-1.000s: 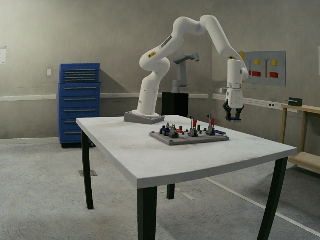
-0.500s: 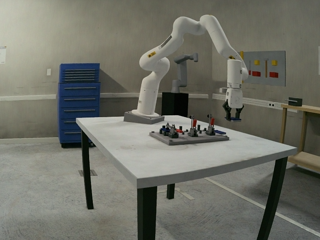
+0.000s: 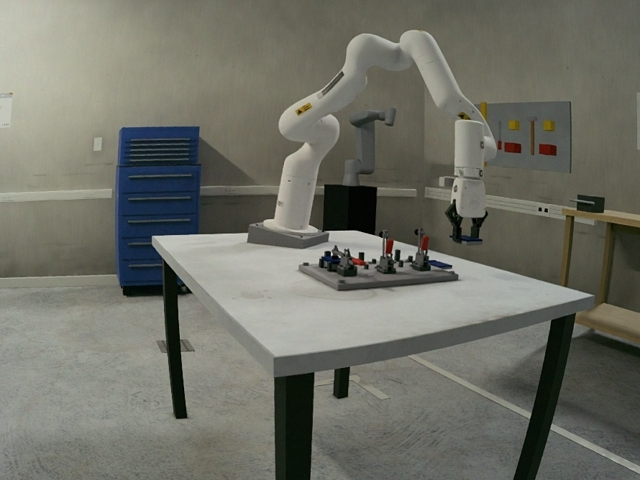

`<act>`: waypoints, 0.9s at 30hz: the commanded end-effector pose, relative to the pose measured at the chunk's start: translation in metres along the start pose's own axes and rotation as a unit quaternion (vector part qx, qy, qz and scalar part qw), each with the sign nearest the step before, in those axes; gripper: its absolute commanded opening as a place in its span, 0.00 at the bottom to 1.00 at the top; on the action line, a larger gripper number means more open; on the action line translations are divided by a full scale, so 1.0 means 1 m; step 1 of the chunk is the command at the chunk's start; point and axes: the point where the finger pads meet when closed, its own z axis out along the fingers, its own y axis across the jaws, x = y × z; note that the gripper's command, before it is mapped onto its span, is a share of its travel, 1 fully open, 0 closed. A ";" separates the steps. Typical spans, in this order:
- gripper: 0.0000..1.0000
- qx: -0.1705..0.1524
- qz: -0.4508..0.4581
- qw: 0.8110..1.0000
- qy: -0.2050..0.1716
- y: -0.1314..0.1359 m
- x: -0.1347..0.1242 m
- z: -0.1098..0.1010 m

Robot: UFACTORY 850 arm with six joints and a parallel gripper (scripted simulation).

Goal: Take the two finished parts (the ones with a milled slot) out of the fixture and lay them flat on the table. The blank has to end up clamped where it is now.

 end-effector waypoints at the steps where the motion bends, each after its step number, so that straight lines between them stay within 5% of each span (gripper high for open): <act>1: 0.00 0.000 0.000 1.000 -0.001 0.000 -0.001 0.004; 27: 0.00 0.000 0.000 1.000 -0.001 0.000 -0.001 0.054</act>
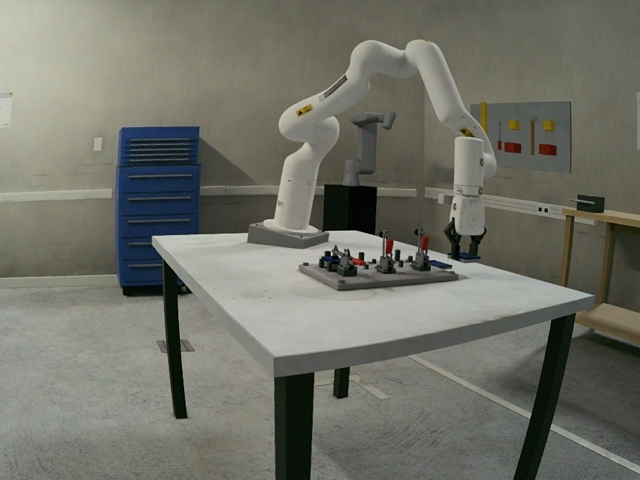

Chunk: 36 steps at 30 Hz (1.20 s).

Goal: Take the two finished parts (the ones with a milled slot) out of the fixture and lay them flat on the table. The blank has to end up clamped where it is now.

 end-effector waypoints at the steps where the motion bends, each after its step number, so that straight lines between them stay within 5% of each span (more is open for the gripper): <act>1: 0.00 -0.001 0.000 1.000 -0.001 0.001 -0.001 0.007; 14: 0.00 -0.001 0.000 1.000 -0.001 0.001 -0.001 0.027; 36: 0.00 -0.001 0.000 1.000 -0.001 0.001 -0.001 0.030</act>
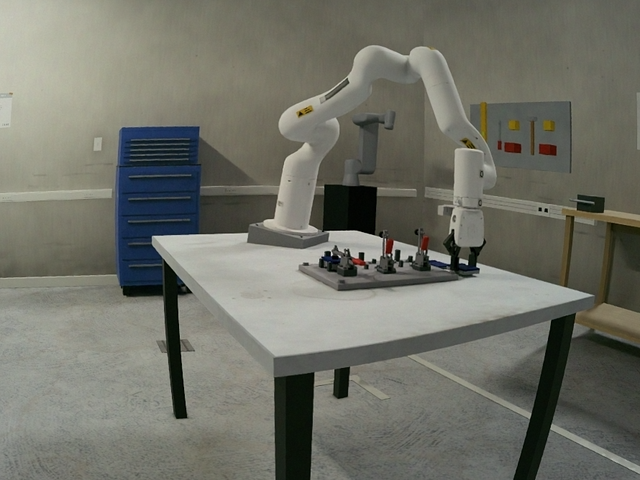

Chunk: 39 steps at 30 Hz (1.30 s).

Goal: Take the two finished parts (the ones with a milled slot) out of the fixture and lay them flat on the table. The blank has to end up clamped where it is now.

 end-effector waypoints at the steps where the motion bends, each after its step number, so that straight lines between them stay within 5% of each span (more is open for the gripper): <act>1: 0.00 0.000 0.000 1.000 -0.001 0.000 -0.001 -0.001; 39: 0.00 0.000 0.000 1.000 -0.001 0.000 -0.001 0.006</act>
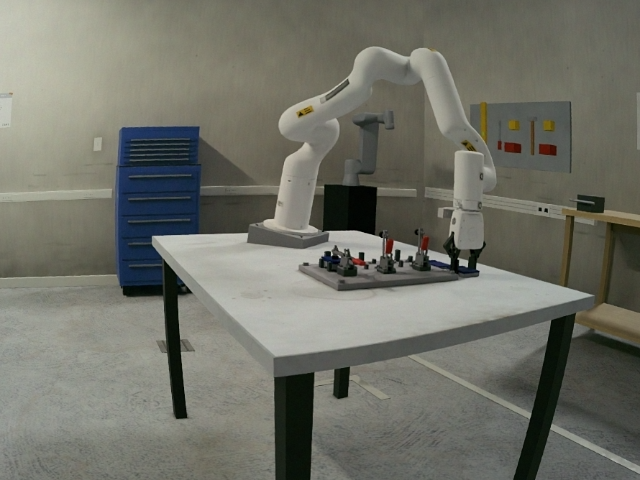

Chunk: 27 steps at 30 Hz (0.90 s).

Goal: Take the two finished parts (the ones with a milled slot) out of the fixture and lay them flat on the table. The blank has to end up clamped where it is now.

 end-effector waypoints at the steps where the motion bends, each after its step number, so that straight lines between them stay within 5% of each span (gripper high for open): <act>1: 0.00 0.000 0.000 1.000 -0.001 0.000 -0.001 0.000; 16: 0.00 0.000 0.000 1.000 -0.001 0.000 -0.001 0.000; 17: 0.95 0.000 0.000 1.000 -0.001 0.000 -0.001 0.000; 27: 0.95 0.000 0.000 1.000 -0.001 0.000 -0.001 0.000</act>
